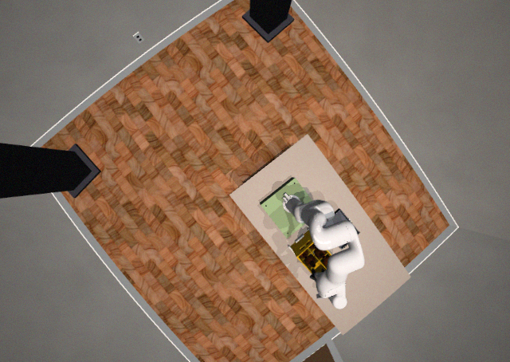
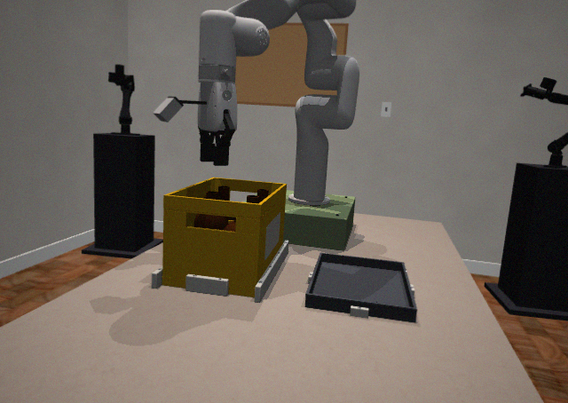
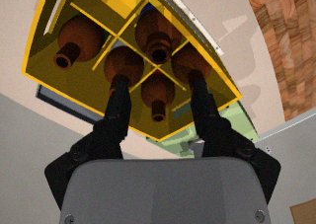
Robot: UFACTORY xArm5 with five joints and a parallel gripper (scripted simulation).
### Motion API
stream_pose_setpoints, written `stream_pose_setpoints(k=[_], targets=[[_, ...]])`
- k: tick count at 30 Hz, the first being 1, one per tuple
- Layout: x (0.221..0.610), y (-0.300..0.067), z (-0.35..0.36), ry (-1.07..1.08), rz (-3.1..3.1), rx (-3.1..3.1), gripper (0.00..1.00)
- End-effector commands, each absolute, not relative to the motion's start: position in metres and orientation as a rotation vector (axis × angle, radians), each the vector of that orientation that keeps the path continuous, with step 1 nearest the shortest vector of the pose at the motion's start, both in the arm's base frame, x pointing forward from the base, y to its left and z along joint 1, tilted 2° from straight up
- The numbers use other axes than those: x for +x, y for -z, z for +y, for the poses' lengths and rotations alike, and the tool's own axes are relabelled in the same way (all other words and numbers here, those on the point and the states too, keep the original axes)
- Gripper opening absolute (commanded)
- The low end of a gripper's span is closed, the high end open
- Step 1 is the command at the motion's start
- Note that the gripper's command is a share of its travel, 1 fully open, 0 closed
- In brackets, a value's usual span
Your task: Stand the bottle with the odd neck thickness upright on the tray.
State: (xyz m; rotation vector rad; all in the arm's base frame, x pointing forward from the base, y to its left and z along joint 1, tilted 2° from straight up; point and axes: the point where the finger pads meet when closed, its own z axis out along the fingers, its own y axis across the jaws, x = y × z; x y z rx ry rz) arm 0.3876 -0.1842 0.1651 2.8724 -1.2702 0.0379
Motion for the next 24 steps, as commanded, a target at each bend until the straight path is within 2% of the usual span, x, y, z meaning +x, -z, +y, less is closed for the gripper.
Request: stream_pose_setpoints(k=[1, 24], targets=[[0.389, -0.166, -0.185, -0.044, -1.270, 2.872, 0.65], [0.389, -0.147, -0.185, -0.044, -1.270, 2.872, 0.65]])
